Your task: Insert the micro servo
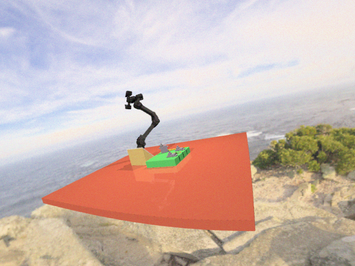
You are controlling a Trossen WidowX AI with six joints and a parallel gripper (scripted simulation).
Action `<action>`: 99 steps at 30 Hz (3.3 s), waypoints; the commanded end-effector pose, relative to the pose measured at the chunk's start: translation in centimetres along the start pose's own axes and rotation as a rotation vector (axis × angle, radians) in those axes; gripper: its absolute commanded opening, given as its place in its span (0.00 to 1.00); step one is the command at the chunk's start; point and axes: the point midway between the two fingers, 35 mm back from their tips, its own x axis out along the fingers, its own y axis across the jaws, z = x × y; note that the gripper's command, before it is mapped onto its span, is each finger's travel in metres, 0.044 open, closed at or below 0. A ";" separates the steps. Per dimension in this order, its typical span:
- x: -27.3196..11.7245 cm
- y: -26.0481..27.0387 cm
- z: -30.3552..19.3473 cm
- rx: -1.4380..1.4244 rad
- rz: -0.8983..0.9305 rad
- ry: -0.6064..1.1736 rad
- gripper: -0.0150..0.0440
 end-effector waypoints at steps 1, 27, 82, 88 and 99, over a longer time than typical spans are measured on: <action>0.0 0.0 -0.1 0.000 0.002 0.002 0.98; -5.9 3.3 -8.2 -0.250 0.231 0.323 1.00; -38.2 -0.1 -21.7 -1.061 1.411 1.122 1.00; -42.3 -2.2 -21.3 -1.136 1.597 1.190 1.00; -48.8 -6.9 -19.2 -1.245 1.952 1.297 1.00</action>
